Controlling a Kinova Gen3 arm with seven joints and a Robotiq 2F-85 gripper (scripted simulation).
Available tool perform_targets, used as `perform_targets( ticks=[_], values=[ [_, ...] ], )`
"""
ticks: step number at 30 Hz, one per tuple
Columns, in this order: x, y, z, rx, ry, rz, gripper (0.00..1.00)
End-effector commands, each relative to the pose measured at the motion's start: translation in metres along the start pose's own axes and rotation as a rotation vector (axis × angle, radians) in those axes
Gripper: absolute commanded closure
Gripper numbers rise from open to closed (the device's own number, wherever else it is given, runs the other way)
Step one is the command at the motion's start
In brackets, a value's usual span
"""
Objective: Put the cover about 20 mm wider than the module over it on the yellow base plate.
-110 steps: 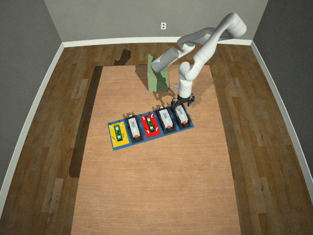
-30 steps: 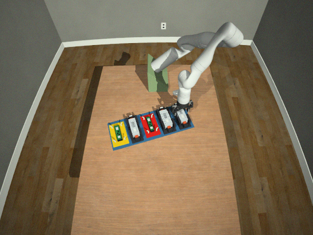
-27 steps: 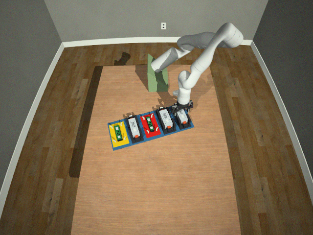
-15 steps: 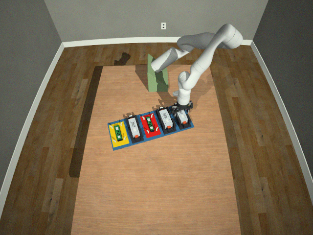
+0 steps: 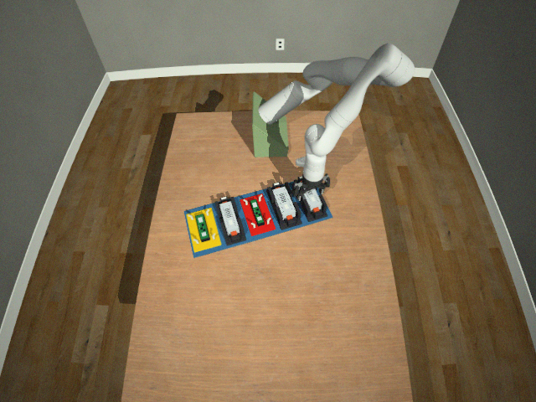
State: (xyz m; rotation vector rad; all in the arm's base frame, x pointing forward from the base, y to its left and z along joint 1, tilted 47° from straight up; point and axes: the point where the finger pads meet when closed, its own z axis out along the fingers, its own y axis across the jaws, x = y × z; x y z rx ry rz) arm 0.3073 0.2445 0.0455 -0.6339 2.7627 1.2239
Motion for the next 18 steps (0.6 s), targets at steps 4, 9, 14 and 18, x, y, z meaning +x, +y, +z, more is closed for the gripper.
perform_targets(
  ticks=[4, 9, 14, 18],
  values=[
    [-0.0004, -0.0003, -0.0004, 0.001, -0.001, 0.0, 0.3],
    [-0.0004, -0.0003, -0.0004, 0.001, -0.001, 0.0, 0.3],
    [-0.0004, -0.0003, -0.0004, 0.001, -0.001, 0.0, 0.3],
    [-0.0004, -0.0003, -0.0004, 0.001, -0.001, 0.0, 0.3]
  ],
)
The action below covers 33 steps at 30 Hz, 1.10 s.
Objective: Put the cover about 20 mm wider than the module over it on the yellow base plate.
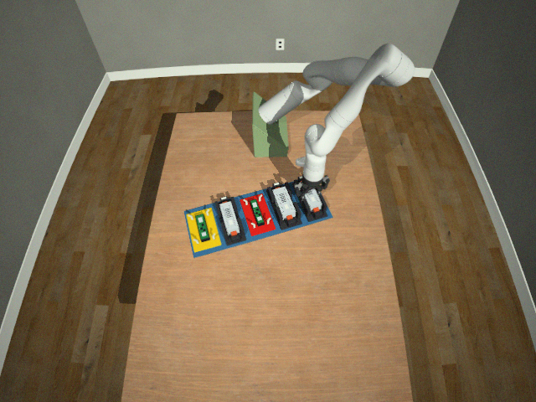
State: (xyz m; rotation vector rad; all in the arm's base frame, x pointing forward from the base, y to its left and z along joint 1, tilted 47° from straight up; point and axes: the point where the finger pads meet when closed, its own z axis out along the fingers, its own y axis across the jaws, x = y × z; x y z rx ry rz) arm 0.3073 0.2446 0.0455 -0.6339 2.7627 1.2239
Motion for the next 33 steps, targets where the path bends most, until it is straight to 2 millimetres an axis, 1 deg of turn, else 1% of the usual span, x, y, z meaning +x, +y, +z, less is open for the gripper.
perform_targets(
  ticks=[1, 17, 18, 33],
  values=[
    [-0.0004, -0.0003, -0.0005, 0.001, -0.001, 0.0, 0.3],
    [-0.0004, -0.0003, -0.0005, 0.001, -0.001, 0.0, 0.3],
    [-0.0004, -0.0003, -0.0005, 0.001, -0.001, 0.0, 1.0],
    [-0.0004, -0.0003, -0.0005, 0.001, -0.001, 0.0, 1.0]
  ],
)
